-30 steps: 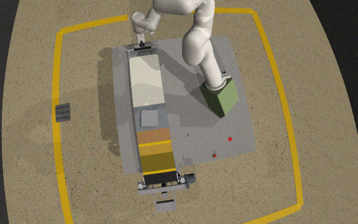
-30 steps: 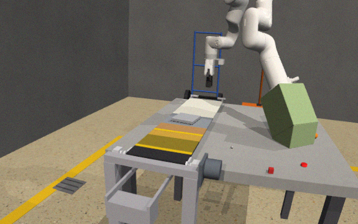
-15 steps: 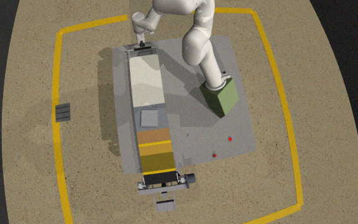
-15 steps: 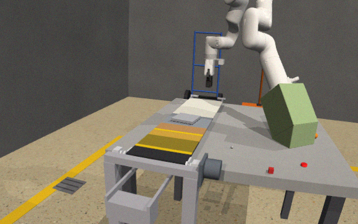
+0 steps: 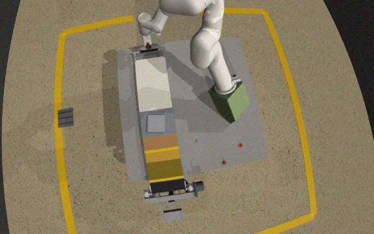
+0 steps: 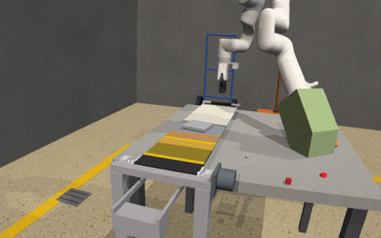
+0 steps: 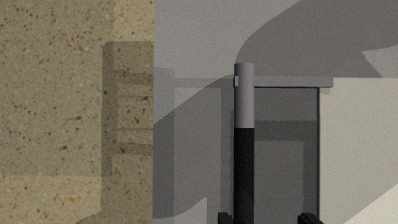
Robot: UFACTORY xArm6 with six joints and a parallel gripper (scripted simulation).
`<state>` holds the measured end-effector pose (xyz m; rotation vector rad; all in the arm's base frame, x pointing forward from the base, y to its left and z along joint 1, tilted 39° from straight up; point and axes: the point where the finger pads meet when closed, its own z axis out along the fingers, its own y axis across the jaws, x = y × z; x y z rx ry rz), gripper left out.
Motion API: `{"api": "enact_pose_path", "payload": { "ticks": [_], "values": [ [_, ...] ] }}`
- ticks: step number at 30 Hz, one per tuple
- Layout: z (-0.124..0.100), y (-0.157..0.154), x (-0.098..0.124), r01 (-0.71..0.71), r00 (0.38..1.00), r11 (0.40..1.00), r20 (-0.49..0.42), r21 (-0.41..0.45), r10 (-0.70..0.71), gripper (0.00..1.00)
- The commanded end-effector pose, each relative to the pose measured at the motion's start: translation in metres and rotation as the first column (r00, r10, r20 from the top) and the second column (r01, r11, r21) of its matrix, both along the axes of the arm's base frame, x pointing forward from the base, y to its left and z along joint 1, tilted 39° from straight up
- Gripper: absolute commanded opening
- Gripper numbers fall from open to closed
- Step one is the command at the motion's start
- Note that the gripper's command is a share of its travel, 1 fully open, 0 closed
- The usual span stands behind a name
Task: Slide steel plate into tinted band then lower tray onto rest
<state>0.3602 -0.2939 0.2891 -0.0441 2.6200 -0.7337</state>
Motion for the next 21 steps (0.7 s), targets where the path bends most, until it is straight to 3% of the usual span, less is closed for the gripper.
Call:
{"api": "enact_pose_path", "payload": {
  "ticks": [1, 21],
  "values": [
    [0.000, -0.001, 0.001, 0.000, 1.000, 1.000, 0.003, -0.002, 0.000, 0.41],
    [-0.014, -0.010, 0.009, 0.000, 1.000, 1.000, 0.002, -0.002, 0.000, 0.41]
  ]
}}
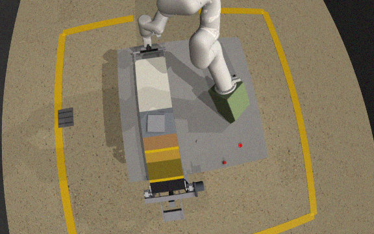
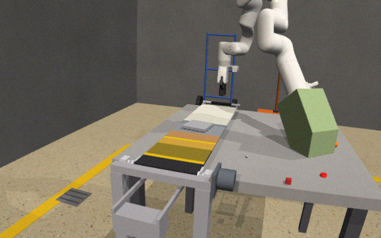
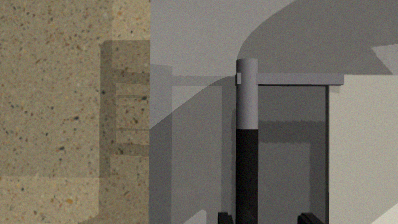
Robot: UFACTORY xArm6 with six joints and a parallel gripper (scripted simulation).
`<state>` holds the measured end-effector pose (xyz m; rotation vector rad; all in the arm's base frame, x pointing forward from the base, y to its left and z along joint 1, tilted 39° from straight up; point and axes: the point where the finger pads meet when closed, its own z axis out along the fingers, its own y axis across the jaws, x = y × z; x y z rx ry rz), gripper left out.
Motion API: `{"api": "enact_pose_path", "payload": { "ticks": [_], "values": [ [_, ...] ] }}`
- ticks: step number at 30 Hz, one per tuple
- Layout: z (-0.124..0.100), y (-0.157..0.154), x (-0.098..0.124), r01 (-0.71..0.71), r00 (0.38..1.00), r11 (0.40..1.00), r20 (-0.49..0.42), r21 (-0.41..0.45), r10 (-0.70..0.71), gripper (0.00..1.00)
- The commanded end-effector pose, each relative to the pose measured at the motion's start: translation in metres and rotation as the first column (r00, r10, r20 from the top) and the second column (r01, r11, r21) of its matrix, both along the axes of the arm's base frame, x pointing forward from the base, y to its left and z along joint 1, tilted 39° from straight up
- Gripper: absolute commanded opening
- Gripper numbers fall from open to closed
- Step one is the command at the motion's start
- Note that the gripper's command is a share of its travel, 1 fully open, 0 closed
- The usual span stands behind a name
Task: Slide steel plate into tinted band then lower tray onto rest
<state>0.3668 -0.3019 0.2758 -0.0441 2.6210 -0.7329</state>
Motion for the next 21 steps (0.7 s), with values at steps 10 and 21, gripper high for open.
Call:
{"api": "enact_pose_path", "payload": {
  "ticks": [10, 21],
  "values": [
    [-0.012, -0.009, 0.008, 0.000, 1.000, 1.000, 0.003, -0.003, 0.000, 0.41],
    [-0.020, -0.014, 0.012, 0.000, 1.000, 1.000, 0.003, -0.003, 0.000, 0.41]
  ]
}}
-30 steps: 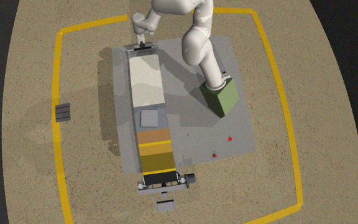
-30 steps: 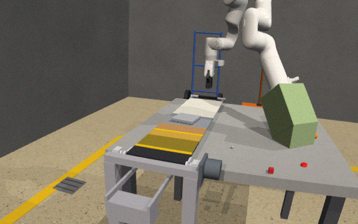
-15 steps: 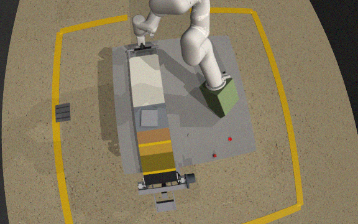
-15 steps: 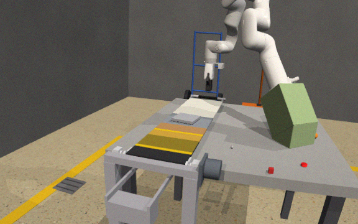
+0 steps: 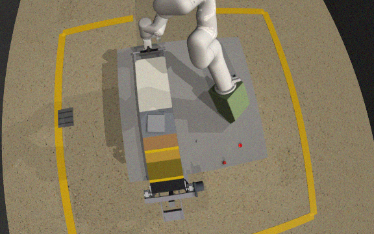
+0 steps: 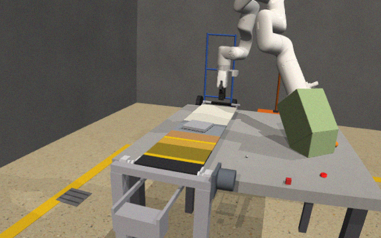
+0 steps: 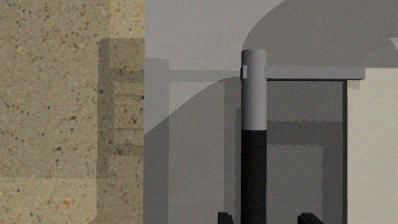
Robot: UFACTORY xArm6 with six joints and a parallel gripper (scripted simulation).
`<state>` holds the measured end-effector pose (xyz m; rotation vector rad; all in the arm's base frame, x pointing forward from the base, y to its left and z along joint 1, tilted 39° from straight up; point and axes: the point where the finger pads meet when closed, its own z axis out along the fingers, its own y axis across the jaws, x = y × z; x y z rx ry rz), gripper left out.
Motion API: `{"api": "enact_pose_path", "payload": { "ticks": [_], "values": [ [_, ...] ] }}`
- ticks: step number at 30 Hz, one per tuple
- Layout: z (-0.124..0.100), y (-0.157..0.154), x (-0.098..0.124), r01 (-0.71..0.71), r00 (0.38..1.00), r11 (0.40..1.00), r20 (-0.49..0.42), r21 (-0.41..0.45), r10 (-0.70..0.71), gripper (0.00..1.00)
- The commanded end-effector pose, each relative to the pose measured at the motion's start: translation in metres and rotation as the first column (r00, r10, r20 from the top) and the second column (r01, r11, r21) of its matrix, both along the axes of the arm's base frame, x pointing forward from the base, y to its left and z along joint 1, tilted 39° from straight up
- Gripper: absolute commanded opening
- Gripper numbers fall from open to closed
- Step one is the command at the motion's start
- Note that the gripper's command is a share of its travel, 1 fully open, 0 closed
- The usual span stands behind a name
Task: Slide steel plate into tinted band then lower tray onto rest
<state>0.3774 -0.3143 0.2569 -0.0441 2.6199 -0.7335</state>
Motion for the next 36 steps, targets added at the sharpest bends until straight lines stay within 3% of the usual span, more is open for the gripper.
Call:
{"api": "enact_pose_path", "payload": {
  "ticks": [1, 36],
  "values": [
    [-0.0017, -0.0022, 0.0022, 0.000, 1.000, 1.000, 0.002, -0.002, 0.000, 0.41],
    [-0.0038, -0.0043, 0.0042, 0.000, 1.000, 1.000, 0.002, -0.002, 0.000, 0.41]
  ]
}}
